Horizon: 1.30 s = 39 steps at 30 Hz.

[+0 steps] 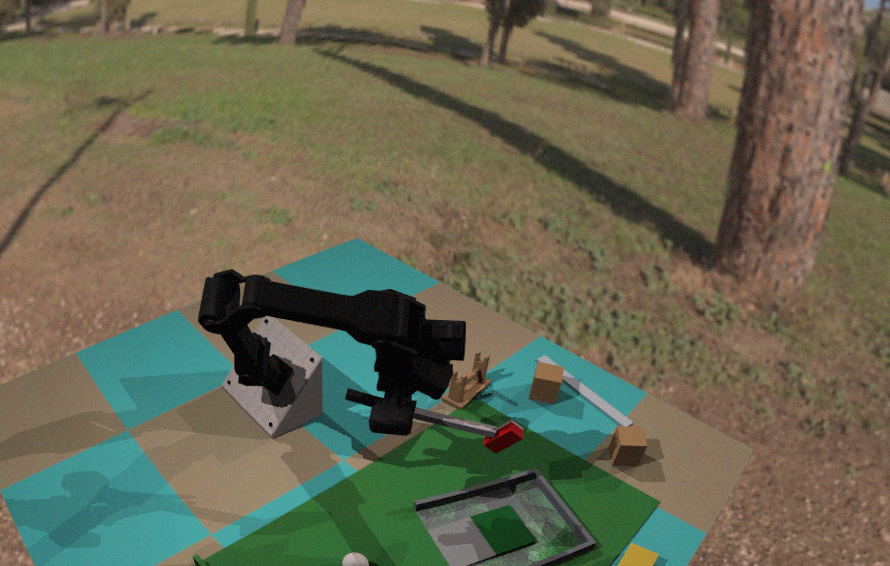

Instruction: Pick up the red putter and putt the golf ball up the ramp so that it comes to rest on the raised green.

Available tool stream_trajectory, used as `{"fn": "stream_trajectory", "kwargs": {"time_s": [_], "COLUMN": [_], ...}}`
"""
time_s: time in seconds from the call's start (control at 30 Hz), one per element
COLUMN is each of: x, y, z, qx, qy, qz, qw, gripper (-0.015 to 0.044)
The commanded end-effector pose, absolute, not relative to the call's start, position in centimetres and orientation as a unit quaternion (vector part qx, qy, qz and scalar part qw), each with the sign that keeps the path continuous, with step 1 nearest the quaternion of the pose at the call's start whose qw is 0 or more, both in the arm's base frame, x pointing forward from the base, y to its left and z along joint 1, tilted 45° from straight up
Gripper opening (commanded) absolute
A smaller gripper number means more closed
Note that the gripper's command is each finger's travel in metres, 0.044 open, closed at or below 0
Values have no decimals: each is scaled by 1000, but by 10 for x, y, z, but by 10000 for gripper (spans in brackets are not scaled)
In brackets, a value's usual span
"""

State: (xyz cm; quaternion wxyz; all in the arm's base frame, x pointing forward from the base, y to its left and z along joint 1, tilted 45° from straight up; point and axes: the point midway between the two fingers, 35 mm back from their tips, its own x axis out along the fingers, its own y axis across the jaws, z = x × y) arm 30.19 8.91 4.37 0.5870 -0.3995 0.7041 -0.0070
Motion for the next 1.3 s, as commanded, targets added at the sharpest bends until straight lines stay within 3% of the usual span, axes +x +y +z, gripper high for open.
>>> {"fn": "stream_trajectory", "kwargs": {"time_s": [0.0,0.9,1.27], "x": [301,239,237], "y": [70,-62,-74], "z": [64,172,165], "qx": [-369,-128,-122], "qy": [699,591,587], "qz": [-57,-403,-410], "qw": [610,687,687], "gripper": [0,0,0]}}
